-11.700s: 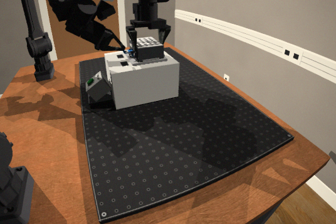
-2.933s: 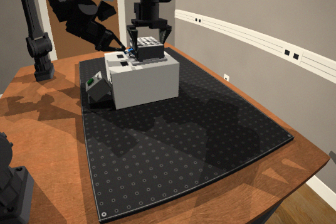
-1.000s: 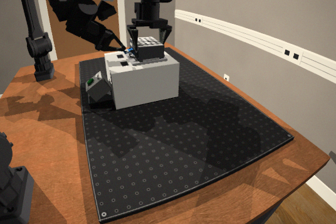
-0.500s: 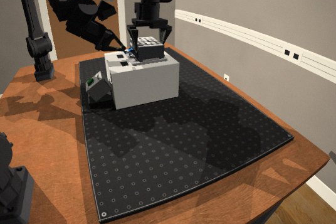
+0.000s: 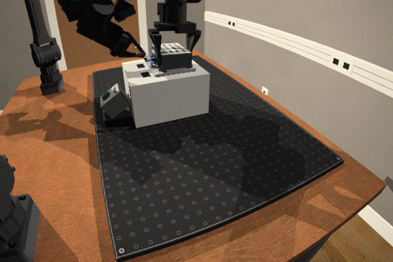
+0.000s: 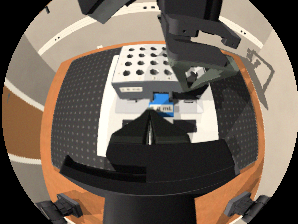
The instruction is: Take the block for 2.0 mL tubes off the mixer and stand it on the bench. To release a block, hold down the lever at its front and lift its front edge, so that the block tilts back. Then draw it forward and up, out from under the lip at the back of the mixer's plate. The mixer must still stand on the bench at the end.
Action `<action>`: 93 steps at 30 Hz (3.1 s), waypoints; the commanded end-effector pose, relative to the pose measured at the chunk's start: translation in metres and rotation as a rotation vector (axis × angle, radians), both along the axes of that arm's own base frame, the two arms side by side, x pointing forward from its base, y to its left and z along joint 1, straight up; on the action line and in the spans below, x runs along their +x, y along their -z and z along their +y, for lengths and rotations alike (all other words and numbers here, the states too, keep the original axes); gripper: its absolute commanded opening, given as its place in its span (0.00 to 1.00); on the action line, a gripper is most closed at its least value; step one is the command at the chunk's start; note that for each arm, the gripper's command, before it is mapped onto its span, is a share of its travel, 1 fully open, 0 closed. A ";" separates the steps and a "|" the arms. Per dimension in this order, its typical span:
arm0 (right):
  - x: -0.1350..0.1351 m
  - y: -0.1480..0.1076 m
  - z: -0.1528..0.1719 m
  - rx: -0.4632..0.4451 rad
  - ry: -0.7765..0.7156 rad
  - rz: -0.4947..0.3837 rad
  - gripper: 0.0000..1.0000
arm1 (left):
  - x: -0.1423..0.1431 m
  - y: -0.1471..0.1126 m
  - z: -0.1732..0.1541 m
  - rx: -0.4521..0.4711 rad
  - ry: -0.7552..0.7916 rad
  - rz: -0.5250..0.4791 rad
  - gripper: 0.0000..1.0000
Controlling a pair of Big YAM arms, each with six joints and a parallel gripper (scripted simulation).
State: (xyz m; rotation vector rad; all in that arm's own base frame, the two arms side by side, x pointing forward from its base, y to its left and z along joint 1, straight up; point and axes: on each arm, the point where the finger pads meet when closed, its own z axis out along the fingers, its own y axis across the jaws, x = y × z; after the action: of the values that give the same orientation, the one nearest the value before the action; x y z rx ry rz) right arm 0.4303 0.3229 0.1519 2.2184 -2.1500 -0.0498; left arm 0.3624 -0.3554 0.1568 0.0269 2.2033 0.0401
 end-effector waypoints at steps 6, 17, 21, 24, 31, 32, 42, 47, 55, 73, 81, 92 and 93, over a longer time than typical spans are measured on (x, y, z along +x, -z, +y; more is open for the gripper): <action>0.002 -0.013 0.017 0.031 -0.034 -0.021 0.00 | 0.005 -0.061 -0.026 -0.087 0.008 -0.054 0.00; 0.001 -0.013 0.017 0.031 -0.039 -0.021 0.00 | 0.000 -0.065 -0.019 -0.053 0.019 -0.038 0.00; 0.001 -0.013 0.017 0.031 -0.040 -0.021 0.00 | 0.001 -0.073 -0.022 -0.074 0.019 -0.053 0.00; 0.001 -0.014 0.017 0.031 -0.040 -0.021 0.00 | 0.003 -0.068 -0.026 -0.074 0.020 -0.052 0.00; 0.001 -0.014 0.017 0.031 -0.041 -0.022 0.00 | 0.003 -0.061 -0.029 -0.069 0.018 -0.048 0.00; 0.001 -0.014 0.017 0.031 -0.041 -0.022 0.00 | -0.001 -0.058 -0.027 -0.070 0.016 -0.047 0.00; 0.001 -0.014 0.017 0.031 -0.042 -0.022 0.00 | -0.027 -0.049 -0.001 -0.046 0.007 -0.028 0.00; 0.001 -0.014 0.017 0.031 -0.042 -0.022 0.00 | -0.031 -0.040 0.004 -0.034 0.003 -0.019 0.00; 0.000 -0.014 0.017 0.030 -0.043 -0.022 0.00 | -0.045 -0.057 0.005 -0.061 0.009 -0.034 0.00; 0.000 -0.014 0.018 0.030 -0.045 -0.022 0.00 | -0.067 -0.067 0.017 -0.070 0.008 -0.039 0.00; 0.000 -0.014 0.018 0.030 -0.046 -0.023 0.00 | -0.076 -0.050 0.025 -0.022 0.011 -0.018 0.00; -0.001 -0.014 0.018 0.030 -0.047 -0.023 0.00 | -0.090 -0.069 0.030 -0.061 0.004 -0.034 0.00; -0.001 -0.014 0.018 0.030 -0.047 -0.023 0.00 | -0.090 -0.069 0.030 -0.061 0.004 -0.034 0.00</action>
State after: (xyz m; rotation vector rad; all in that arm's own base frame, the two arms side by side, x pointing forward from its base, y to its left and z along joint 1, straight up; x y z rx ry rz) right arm 0.4303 0.3229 0.1519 2.2198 -2.1491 -0.0496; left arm 0.2763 -0.3200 0.2166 0.0125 2.1755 -0.0016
